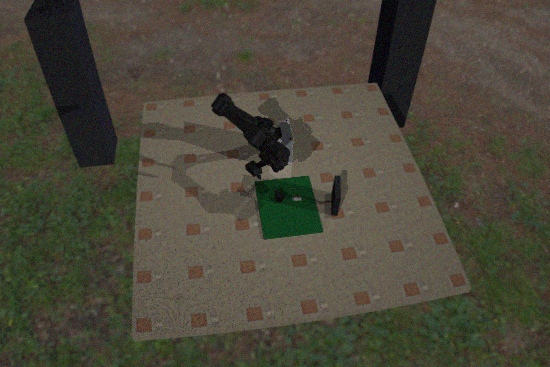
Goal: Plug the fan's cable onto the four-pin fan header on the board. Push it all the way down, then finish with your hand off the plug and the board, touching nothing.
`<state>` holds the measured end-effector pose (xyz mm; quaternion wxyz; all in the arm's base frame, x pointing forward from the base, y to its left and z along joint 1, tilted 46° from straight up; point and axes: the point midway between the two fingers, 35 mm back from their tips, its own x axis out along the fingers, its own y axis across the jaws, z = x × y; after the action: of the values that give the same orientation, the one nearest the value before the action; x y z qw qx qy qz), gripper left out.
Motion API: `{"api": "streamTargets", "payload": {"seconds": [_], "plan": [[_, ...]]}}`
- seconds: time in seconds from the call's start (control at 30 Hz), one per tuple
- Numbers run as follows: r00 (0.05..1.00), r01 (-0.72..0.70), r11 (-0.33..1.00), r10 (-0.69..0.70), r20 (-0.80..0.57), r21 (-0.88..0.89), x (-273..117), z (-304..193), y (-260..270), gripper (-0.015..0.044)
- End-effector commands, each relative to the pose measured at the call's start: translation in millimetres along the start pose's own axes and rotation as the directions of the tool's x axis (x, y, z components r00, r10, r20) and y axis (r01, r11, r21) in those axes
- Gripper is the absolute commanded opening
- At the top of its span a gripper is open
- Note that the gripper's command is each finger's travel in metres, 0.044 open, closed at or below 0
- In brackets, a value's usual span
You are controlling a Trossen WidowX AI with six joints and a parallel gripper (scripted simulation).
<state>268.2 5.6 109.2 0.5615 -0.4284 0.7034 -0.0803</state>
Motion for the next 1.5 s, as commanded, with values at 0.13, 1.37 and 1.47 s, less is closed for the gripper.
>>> {"api": "streamTargets", "payload": {"seconds": [0.13, 1.37, 1.47], "plan": [[1.000, 0.018, 0.994, -0.020, -0.014, -0.112, -21.1, 57.4, 17.9, 0.0440], [1.000, 0.021, 0.994, -0.023, -0.014, -0.111, 110.6, 56.1, 14.2, 0.0440], [1.000, 0.022, 0.994, -0.024, -0.015, -0.111, 115.5, 55.8, 14.0, 0.0440]]}}
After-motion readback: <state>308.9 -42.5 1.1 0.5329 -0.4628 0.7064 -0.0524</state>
